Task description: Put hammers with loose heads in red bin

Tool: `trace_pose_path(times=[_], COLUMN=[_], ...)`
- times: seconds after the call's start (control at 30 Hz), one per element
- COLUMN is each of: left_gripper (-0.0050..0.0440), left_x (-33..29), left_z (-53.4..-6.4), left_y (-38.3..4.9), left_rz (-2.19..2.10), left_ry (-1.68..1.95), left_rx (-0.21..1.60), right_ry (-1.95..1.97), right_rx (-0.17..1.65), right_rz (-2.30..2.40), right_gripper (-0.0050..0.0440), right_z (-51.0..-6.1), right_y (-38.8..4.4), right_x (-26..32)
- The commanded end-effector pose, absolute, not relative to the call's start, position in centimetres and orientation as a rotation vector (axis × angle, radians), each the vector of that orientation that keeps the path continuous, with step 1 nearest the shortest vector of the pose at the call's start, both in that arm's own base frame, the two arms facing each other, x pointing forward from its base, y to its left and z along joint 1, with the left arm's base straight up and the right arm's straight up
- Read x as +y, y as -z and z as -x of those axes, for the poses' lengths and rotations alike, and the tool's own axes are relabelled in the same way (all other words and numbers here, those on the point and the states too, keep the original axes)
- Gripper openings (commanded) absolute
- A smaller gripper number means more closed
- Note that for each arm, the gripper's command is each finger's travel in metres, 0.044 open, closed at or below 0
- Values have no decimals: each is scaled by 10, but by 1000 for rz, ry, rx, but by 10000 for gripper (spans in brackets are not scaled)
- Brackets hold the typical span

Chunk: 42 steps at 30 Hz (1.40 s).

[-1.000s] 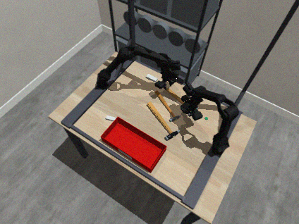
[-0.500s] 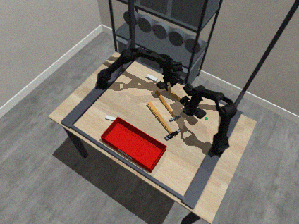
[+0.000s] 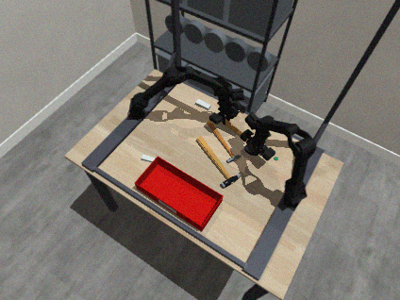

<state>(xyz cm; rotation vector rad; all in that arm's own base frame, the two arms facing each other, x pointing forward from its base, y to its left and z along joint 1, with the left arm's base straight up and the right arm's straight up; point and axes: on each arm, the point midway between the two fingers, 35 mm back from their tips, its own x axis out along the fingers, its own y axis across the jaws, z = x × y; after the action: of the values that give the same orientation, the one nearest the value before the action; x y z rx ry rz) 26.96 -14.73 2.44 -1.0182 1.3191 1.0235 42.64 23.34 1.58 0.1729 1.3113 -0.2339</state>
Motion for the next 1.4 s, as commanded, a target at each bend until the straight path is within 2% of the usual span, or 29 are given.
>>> trace_pose_path(times=[0.0,0.17,0.23,0.3,0.37,0.6,0.67,0.97,1.23,1.37], left_gripper=[134,134,122,122,95,0,47,47,47,132], left_x=[-149,-149,-149,-149,-149,-149,-149,-144,-144,-144], left_z=[-273,-273,-273,-273,-273,-274,-272,-251,-251,-251], left_y=[-31,-31,-31,-31,-31,-31,-30,-31,-31,-31], left_rz=[1039,1039,1039,1039,1039,1039,1041,1040,1037,1037], left_ry=[-1006,-1006,-1006,-1006,-1006,-1006,-1006,-1007,-1004,-1004], left_rx=[1308,1308,1308,1308,1308,1308,1307,1308,1309,1309], right_ry=[208,209,212,212,212,212,212,212,212,212], right_rx=[1264,1264,1271,1271,1271,1271,1271,1271,1271,1271], right_rz=[-201,-201,-196,-196,-196,-196,-196,-196,-196,-196], right_gripper=[86,0,48,48,94,94,94,94,94,190], right_z=[-431,-430,-431,-431,-431,-431,-431,-431,-431,-431], right_y=[-41,-41,-36,-36,-36,-36,-36,-36,-36,-36], right_x=[236,236,237,237,237,237,237,237,237,237])
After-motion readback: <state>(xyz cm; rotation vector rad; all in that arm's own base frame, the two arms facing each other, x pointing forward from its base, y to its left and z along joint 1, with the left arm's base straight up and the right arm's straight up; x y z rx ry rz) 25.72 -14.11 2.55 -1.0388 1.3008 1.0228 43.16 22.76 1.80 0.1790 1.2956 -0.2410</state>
